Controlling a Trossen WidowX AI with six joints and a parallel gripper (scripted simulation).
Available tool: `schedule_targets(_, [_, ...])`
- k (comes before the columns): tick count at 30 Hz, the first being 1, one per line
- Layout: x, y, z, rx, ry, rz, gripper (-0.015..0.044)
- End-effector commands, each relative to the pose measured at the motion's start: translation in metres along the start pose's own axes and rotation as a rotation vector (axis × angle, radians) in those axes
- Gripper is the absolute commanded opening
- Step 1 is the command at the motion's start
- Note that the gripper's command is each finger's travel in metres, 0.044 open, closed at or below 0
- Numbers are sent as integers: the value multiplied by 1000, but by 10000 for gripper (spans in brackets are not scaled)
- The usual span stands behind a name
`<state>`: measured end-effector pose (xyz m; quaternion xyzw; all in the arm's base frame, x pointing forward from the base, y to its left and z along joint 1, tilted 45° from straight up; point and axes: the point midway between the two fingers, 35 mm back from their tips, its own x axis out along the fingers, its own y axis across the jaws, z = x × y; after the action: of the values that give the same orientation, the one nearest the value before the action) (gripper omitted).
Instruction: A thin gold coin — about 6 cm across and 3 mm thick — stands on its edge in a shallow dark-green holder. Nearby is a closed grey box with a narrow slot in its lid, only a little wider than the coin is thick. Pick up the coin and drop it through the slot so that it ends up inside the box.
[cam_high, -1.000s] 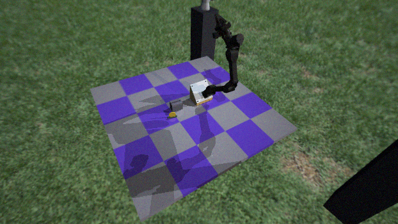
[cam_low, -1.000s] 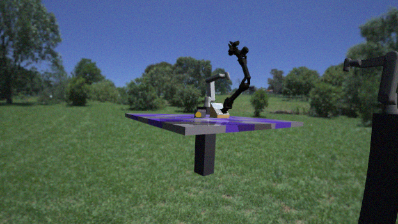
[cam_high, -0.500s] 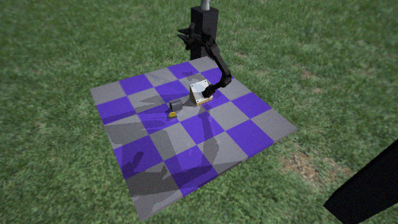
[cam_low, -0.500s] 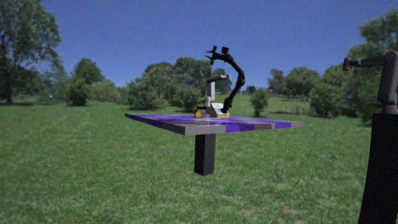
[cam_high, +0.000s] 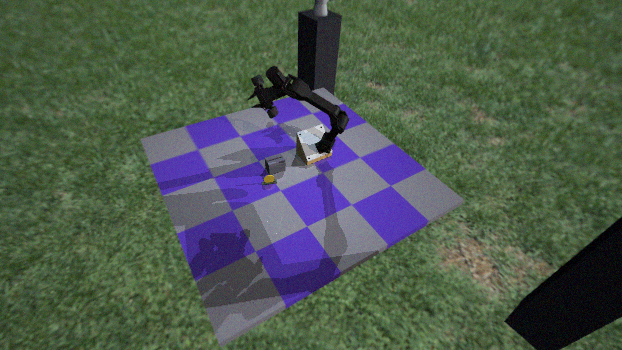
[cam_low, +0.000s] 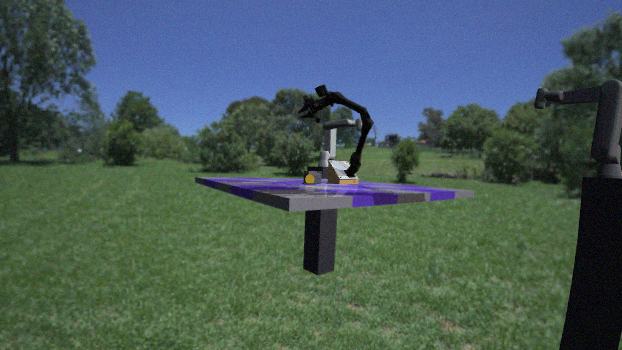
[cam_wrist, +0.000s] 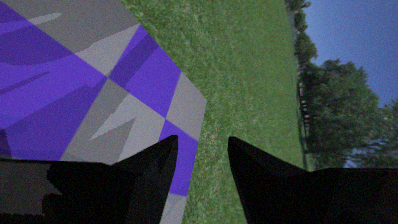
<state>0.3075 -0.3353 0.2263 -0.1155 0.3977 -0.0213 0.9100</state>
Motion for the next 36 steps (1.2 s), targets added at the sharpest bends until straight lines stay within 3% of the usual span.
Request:
schedule_targets(1, [32, 43, 3, 120, 55, 155, 161])
schedule_targets(8, [74, 130, 10, 388, 218, 454, 161])
schedule_targets(17, [91, 268, 8, 787, 701, 777, 161])
schedule_targets(28, [86, 279, 4, 813, 744, 789, 161])
schedule_targets(36, [103, 308, -5, 813, 743, 791, 161])
